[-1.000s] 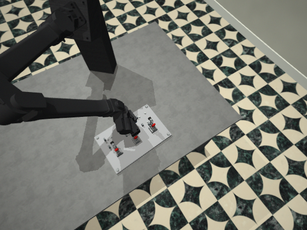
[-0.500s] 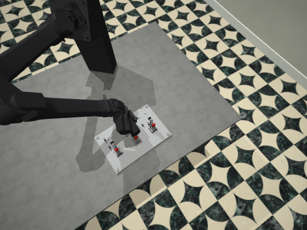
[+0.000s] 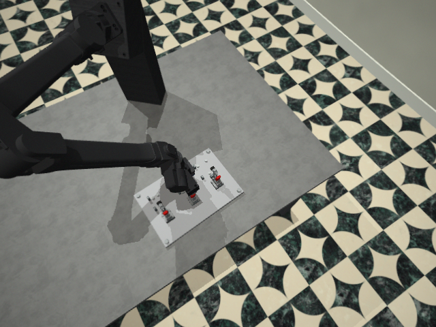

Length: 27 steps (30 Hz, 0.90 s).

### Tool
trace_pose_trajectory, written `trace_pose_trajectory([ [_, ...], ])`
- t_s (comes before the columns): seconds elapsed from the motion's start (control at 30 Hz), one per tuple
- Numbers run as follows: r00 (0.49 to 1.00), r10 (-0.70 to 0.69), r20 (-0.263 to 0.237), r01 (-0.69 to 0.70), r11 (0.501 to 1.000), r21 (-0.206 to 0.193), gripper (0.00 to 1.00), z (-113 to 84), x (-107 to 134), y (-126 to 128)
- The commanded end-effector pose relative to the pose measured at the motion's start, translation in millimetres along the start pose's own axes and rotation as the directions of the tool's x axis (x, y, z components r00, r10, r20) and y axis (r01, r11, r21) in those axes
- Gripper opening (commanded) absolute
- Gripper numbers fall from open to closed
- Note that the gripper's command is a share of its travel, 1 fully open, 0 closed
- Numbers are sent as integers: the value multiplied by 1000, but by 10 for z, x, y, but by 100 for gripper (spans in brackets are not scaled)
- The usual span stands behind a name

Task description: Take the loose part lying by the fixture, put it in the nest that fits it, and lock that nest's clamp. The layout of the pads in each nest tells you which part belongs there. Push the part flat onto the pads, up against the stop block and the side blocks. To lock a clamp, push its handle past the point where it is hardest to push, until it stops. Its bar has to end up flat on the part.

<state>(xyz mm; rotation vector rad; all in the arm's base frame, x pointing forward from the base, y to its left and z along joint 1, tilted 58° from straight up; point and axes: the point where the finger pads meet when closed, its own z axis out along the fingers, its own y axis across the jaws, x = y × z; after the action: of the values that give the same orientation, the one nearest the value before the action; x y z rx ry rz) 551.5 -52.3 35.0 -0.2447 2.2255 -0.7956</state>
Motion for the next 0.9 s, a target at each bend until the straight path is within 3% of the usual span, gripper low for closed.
trace_pose_trajectory([
  [0.0, 1000, -16, -15, 16, 1000, -8, 0, 37, 45, 27],
  [0.87, 1000, -18, -14, 18, 1000, -6, 0, 28, 46, 5],
])
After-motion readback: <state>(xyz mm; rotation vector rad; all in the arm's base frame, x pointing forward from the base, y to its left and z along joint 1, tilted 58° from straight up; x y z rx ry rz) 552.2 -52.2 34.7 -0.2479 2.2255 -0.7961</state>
